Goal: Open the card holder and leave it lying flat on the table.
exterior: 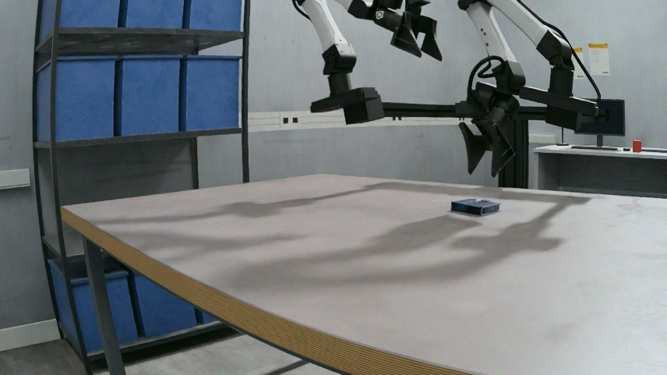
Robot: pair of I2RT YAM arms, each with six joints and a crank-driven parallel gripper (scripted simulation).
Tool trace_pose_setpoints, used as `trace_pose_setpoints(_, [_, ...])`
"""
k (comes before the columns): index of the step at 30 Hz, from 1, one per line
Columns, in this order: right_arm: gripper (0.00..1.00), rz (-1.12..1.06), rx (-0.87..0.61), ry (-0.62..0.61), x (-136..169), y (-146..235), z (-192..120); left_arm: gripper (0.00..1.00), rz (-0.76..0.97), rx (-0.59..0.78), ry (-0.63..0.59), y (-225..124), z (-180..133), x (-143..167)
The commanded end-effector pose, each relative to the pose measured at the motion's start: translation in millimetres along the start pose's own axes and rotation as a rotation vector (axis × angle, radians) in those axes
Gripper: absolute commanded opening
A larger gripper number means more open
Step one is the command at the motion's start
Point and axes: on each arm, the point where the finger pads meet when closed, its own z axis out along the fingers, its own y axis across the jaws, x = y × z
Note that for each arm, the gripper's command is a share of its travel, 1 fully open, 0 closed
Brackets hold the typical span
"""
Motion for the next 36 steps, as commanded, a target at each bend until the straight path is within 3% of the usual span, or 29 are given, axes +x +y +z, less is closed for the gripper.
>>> trace_pose_setpoints(1, [1.0,0.007,0.01,-0.008,-1,1,-3,1.0,-0.046,-0.008,-0.068,4,-3,-1])
trace_pose_setpoints(9, [1.0,0.006,0.013,-0.015,-3,0,-3,1.0,-0.004,0.01,-0.076,8,-8,5])
trace_pose_setpoints(14, [1.0,0.003,0.004,-0.019,-6,1,-1,0.39,0.036,0.004,-0.031,3,-7,6])
trace_pose_setpoints(15, [1.0,0.003,0.004,-0.019,-6,1,-1,0.37,0.048,0.002,-0.022,3,-7,6])
trace_pose_setpoints(26, [1.0,0.003,0.004,-0.019,-6,1,-1,0.37,0.439,0.004,0.193,9,0,21])
trace_pose_setpoints(36, [1.0,0.003,0.004,-0.019,-6,1,-1,0.37,0.794,0.129,0.412,5,11,20])
